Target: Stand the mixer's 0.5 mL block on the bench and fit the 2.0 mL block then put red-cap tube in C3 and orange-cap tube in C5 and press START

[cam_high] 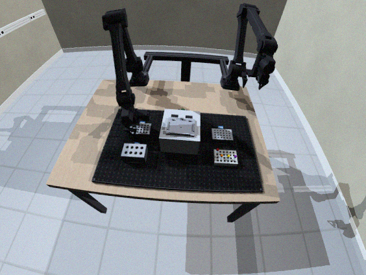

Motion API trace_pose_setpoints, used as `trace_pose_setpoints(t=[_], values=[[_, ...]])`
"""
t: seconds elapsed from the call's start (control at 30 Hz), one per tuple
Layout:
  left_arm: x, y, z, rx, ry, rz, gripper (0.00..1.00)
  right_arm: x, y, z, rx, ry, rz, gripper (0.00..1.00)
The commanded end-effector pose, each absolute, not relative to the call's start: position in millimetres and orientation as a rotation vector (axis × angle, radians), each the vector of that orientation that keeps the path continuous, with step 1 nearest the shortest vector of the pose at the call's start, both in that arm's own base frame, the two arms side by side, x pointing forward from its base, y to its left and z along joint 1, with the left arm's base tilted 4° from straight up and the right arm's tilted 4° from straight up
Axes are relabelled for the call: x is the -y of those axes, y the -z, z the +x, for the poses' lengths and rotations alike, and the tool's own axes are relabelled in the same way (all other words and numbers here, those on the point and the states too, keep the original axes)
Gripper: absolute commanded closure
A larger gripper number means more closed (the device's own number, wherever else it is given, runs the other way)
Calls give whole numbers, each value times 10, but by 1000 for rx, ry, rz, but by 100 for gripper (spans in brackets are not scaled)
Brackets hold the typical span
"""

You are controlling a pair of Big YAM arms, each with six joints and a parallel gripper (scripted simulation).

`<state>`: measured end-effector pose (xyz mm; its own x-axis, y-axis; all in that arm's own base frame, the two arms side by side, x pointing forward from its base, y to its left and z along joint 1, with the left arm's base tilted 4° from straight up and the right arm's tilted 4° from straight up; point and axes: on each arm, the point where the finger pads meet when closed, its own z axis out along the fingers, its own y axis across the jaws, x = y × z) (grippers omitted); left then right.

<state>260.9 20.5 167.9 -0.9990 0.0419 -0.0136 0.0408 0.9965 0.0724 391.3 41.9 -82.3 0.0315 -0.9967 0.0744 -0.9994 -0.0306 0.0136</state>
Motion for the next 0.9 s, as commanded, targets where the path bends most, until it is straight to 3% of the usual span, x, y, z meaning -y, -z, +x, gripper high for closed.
trace_pose_setpoints(t=[0.0, 0.87], values=[[-233, -1768, 2658, -3094, -113, 45, 0, -537, 478, 4453, 2222, -193, 2279, 100], [-233, -1763, 2656, -3093, -113, 44, 0, -588, 299, 4496, 2222, -204, 2299, 100]])
